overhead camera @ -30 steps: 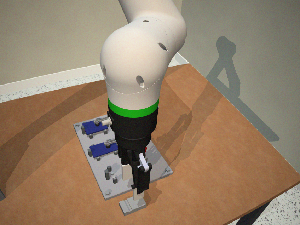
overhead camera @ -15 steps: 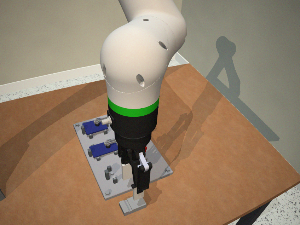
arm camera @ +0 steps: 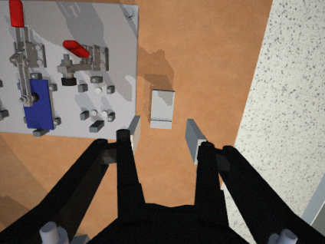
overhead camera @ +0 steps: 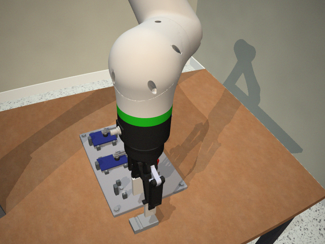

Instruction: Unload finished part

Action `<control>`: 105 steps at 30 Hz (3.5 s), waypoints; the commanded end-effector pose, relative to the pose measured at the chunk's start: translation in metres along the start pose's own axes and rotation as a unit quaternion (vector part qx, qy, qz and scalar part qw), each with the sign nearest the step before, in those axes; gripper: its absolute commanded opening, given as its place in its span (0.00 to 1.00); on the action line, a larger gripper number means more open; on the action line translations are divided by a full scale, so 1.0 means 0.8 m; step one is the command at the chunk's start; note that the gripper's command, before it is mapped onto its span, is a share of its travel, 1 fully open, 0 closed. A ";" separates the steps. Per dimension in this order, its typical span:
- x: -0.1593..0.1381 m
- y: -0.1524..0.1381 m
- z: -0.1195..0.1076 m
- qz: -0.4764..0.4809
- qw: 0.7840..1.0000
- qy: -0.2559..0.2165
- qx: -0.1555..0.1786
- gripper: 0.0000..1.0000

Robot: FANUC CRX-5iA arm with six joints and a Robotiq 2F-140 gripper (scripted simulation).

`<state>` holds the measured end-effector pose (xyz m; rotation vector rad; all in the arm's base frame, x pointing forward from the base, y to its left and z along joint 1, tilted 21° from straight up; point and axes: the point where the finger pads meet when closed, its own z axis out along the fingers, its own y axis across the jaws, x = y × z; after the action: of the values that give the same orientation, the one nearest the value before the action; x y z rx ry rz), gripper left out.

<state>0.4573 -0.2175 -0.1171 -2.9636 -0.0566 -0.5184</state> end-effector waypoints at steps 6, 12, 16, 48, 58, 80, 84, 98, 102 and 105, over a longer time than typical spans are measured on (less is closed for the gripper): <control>0.000 0.000 0.000 0.000 1.000 0.000 0.000 0.40; 0.000 0.000 0.000 0.000 1.000 0.000 0.000 0.40; 0.000 0.000 -0.001 0.000 1.000 0.000 0.000 0.40; 0.000 0.000 -0.086 0.000 1.000 0.000 0.000 0.40; 0.000 0.000 -0.098 0.000 1.000 0.000 0.000 0.40; 0.000 0.000 -0.099 0.000 1.000 0.000 0.000 0.40; 0.000 0.000 -0.099 0.000 1.000 0.000 0.000 0.40; 0.000 0.000 -0.099 0.000 1.000 0.000 0.000 0.40; 0.000 0.000 -0.099 0.000 1.000 0.000 0.000 0.40; 0.000 0.000 -0.099 0.000 1.000 0.000 0.000 0.40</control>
<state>0.4309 -0.2282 -0.0438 -2.9636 -0.0566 -0.5184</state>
